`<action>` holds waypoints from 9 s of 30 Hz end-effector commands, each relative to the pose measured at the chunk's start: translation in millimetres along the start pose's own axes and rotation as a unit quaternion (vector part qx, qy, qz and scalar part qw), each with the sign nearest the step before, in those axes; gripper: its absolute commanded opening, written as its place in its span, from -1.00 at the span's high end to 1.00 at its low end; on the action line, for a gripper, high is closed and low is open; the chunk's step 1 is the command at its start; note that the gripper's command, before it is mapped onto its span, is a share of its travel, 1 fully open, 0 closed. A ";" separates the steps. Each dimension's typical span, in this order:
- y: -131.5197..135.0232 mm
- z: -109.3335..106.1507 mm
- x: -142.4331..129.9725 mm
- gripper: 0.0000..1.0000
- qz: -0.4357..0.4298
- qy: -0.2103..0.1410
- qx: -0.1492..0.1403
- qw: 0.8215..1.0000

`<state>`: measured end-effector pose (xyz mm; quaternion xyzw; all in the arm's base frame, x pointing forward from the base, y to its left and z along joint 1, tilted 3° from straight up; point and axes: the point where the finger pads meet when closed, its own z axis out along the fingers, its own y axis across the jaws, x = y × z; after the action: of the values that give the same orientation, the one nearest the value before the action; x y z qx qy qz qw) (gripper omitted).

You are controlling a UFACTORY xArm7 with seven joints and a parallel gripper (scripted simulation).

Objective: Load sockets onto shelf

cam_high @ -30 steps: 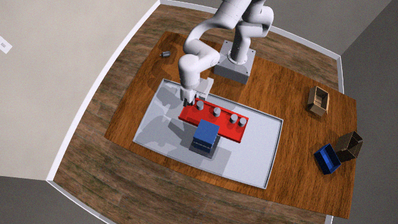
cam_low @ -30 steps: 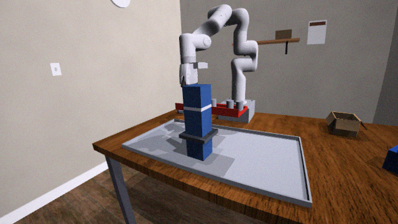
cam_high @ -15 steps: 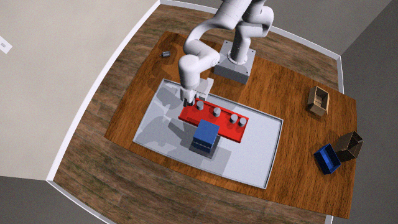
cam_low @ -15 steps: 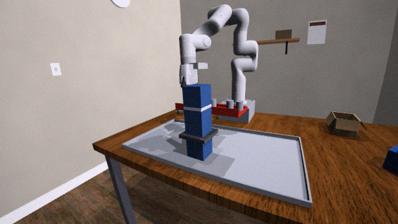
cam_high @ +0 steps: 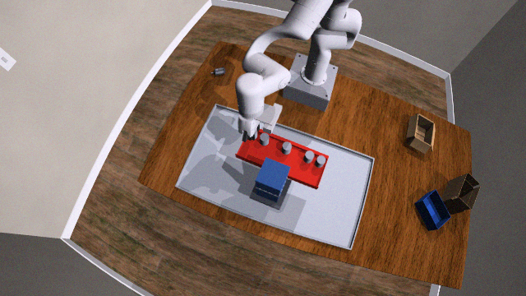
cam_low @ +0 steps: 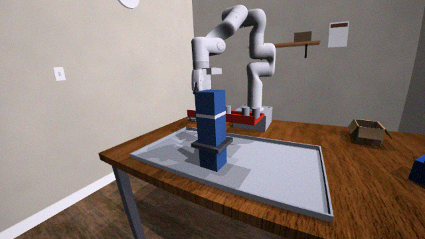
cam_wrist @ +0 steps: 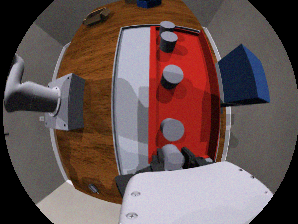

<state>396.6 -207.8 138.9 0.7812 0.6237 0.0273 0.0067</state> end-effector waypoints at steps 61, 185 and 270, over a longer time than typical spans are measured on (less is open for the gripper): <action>1.5 10.4 -0.5 1.00 0.000 0.000 -0.002 1.000; 1.3 -69.1 -0.5 -0.04 0.000 0.000 -0.002 1.000; -249.1 -306.0 78.1 -1.00 -0.188 -0.095 -0.413 0.886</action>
<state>155.8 -83.6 435.1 0.5748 0.6877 0.2060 0.3927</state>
